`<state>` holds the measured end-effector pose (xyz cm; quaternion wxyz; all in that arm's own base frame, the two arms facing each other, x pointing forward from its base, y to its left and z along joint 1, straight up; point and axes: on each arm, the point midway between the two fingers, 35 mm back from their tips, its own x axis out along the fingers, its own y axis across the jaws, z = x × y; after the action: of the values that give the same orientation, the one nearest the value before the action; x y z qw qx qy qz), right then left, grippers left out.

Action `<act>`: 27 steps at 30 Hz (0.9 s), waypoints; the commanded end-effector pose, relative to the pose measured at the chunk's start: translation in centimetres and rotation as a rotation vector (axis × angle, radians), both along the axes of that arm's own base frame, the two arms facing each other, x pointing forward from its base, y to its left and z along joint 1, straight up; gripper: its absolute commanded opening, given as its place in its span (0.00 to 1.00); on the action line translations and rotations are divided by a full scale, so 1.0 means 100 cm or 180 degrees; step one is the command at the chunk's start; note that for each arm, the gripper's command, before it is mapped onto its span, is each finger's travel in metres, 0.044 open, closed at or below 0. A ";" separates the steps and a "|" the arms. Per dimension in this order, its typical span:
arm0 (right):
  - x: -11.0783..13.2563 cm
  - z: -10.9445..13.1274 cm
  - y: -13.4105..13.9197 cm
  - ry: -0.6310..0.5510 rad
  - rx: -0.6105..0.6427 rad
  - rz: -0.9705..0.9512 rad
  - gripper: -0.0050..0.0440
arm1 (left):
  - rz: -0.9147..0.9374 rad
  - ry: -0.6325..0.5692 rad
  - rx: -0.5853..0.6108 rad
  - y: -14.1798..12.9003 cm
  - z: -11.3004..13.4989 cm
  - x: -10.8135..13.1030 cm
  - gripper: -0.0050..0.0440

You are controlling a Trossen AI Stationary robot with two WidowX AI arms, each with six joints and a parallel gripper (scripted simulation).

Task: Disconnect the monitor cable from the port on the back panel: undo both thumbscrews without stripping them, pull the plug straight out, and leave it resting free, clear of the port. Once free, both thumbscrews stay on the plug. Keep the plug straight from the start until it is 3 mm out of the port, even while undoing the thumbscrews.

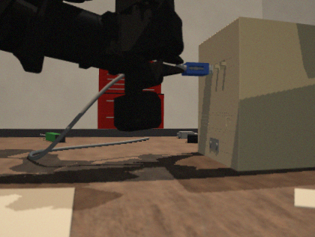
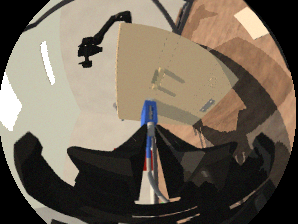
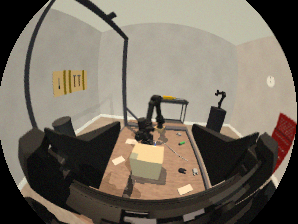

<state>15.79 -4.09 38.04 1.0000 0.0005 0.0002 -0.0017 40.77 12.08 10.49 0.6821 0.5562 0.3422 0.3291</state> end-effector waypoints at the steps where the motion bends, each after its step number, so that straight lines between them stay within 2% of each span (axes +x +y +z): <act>1: 0.000 0.003 0.001 -0.0005 -0.0023 0.0011 1.00 | 0.0011 -0.0063 0.0010 0.000 0.008 0.001 0.10; 7: 0.000 0.003 0.001 -0.0005 -0.0023 0.0011 1.00 | 0.0011 -0.0068 -0.0002 0.000 0.008 0.001 0.10; 27: 0.000 0.003 0.001 -0.0005 -0.0023 0.0011 1.00 | 0.0005 -0.0273 -0.0504 0.001 0.012 0.001 0.10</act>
<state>15.79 -4.09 38.04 1.0000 0.0005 0.0002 -0.0017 40.74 12.13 10.76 0.7275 0.4985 0.3458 0.3204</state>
